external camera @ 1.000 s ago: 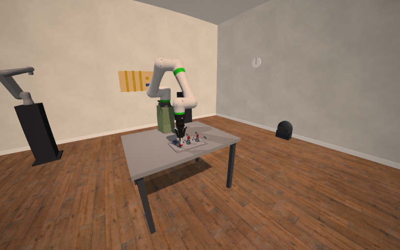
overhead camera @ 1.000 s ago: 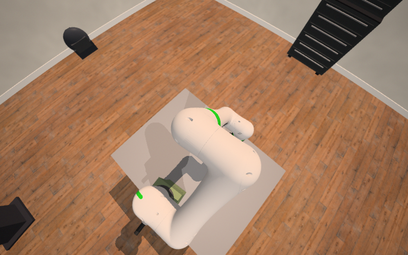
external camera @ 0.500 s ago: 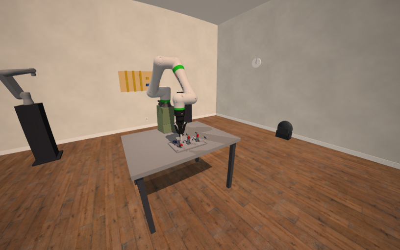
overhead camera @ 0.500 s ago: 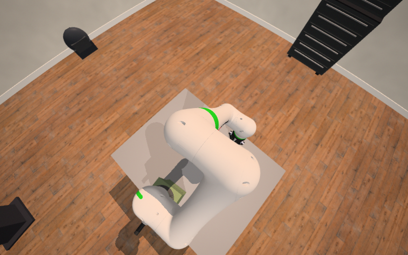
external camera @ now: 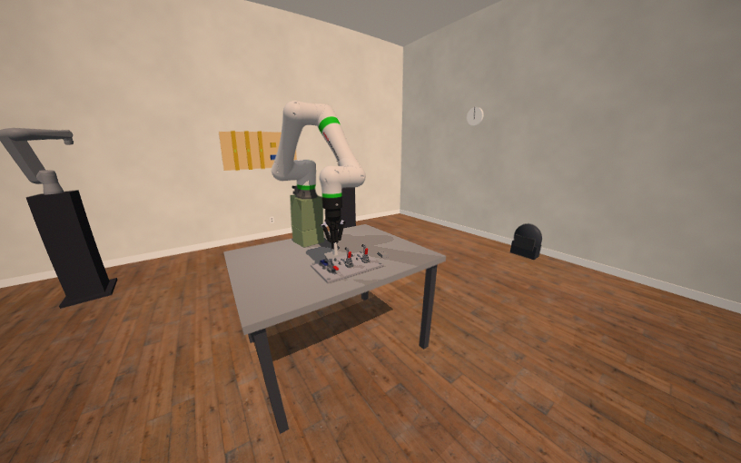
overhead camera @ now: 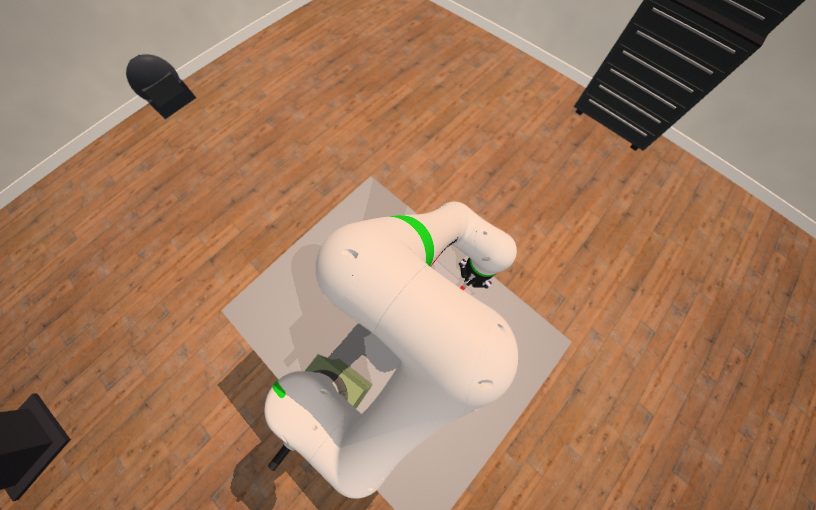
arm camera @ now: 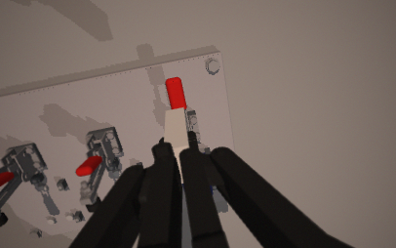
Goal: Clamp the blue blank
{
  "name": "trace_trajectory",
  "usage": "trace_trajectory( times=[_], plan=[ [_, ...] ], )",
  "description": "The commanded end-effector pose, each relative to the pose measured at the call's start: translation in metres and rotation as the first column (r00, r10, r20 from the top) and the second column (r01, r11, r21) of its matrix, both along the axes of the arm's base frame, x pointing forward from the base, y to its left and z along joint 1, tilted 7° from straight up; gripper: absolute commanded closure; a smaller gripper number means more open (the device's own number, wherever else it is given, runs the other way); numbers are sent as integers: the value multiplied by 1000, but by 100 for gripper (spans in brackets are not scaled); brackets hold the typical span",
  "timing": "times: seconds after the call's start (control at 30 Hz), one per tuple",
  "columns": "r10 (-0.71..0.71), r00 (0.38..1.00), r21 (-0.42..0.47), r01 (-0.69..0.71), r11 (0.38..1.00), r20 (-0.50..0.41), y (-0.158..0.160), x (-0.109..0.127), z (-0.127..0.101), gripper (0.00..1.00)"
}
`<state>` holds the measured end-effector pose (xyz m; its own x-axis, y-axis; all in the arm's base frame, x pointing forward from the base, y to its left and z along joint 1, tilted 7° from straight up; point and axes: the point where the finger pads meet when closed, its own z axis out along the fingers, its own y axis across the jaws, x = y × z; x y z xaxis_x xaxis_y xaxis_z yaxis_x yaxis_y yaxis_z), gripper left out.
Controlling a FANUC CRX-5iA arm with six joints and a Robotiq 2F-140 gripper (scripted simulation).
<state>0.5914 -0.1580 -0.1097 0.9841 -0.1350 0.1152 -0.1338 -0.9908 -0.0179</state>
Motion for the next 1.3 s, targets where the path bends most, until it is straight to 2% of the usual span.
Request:
trace_trajectory(
  times=[0.0,0.07,0.1,1.27],
  plan=[
    [0,1000,0,0,1000,0,0,0,1,100],
    [0,1000,0,0,1000,0,0,0,1,100],
    [0,1000,0,0,1000,0,0,0,1,0],
    [0,1000,0,0,1000,0,0,0,1,0]
  ],
)
